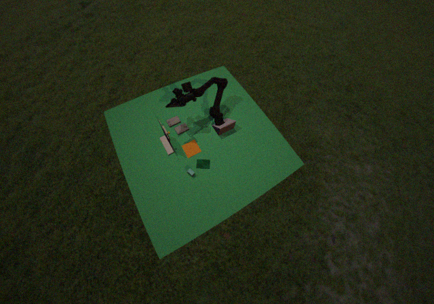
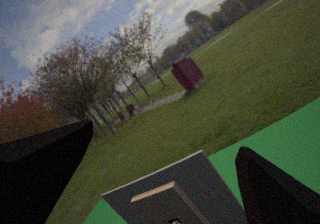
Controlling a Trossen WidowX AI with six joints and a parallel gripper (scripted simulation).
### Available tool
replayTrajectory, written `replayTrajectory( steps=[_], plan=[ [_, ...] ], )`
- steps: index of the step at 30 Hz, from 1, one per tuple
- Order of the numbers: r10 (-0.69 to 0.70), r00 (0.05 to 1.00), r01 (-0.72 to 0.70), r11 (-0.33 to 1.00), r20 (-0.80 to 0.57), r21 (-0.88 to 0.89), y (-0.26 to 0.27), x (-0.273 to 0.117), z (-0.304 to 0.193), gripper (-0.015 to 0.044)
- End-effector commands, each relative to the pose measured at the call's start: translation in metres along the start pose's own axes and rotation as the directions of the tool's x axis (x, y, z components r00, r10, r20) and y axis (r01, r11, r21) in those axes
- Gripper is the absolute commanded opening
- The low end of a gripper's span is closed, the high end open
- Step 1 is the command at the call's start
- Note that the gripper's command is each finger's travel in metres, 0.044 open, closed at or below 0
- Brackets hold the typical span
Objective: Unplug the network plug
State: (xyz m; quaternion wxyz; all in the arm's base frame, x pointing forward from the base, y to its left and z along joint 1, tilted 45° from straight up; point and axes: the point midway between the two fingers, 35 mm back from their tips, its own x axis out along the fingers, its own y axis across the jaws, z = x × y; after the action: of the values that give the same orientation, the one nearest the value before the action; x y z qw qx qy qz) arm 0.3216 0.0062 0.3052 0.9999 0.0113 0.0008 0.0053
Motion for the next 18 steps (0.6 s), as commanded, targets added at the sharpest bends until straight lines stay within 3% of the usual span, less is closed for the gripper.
replayTrajectory(
  steps=[1, 9, 18],
  plan=[
    [0.000, 1.000, 0.000, 1.000, -0.001, 0.004, 0.000, 0.000, -0.001, 0.0374],
    [0.004, 0.999, 0.004, 0.984, -0.044, 0.176, -0.007, -0.007, -0.039, 0.0164],
    [0.009, 0.995, 0.029, 0.923, -0.097, 0.384, -0.014, -0.019, -0.086, 0.0156]
  ],
)
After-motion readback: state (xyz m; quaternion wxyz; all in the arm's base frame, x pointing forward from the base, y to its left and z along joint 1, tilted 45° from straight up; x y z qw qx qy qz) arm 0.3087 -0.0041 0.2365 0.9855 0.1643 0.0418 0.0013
